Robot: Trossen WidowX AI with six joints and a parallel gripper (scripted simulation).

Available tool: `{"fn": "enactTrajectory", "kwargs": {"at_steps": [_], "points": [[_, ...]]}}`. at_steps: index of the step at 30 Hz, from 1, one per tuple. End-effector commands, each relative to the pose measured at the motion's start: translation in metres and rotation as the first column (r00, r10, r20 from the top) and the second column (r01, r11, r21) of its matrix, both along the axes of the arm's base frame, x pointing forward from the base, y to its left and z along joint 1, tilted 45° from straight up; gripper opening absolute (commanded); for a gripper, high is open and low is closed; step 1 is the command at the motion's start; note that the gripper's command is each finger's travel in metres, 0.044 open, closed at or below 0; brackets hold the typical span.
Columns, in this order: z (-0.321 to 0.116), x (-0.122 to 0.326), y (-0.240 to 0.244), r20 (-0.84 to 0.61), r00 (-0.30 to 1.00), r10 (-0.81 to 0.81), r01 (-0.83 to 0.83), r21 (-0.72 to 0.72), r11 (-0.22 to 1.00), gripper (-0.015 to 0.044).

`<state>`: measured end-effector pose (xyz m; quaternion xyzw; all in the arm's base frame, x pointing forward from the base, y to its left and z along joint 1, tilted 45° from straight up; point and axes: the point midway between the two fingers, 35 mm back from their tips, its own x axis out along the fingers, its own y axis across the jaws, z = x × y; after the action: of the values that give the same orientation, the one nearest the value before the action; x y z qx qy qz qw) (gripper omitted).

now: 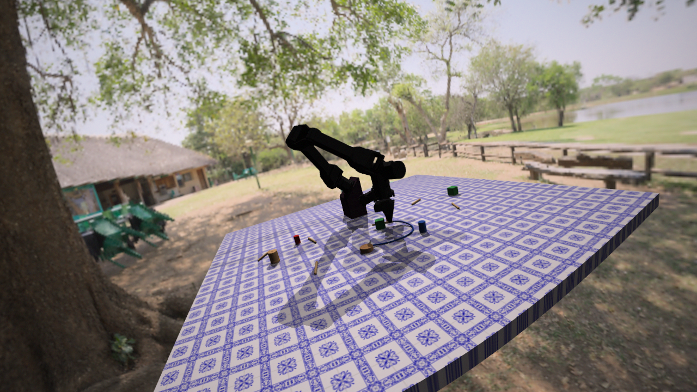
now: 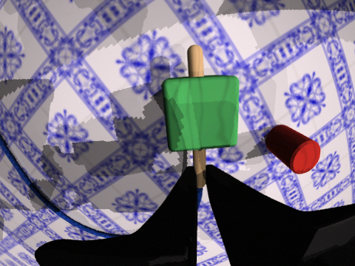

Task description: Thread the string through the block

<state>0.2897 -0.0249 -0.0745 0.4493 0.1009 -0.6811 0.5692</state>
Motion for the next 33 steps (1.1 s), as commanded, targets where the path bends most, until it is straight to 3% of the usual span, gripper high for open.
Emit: {"fn": "enactTrajectory", "kwargs": {"at_steps": [1,9,14,18,23,29,33], "points": [[0.003,-0.004,-0.005,-0.003,1.000,-0.001,0.001,-0.004,1.000,0.0000],[0.007,-0.007,-0.009,-0.003,1.000,-0.001,0.001,-0.004,1.000,0.0000],[0.006,-0.005,-0.006,0.000,1.000,-0.001,0.001,0.000,1.000,0.0122],[0.012,-0.004,0.001,0.000,1.000,-0.001,0.001,0.002,1.000,0.0122],[0.061,-0.007,0.049,0.000,1.000,-0.001,0.001,0.004,1.000,0.0122],[0.060,-0.004,0.050,0.011,1.000,0.013,-0.014,0.005,1.000,0.0122],[0.063,-0.007,0.047,-0.158,0.970,0.187,-0.189,0.003,0.982,0.0122]]}}
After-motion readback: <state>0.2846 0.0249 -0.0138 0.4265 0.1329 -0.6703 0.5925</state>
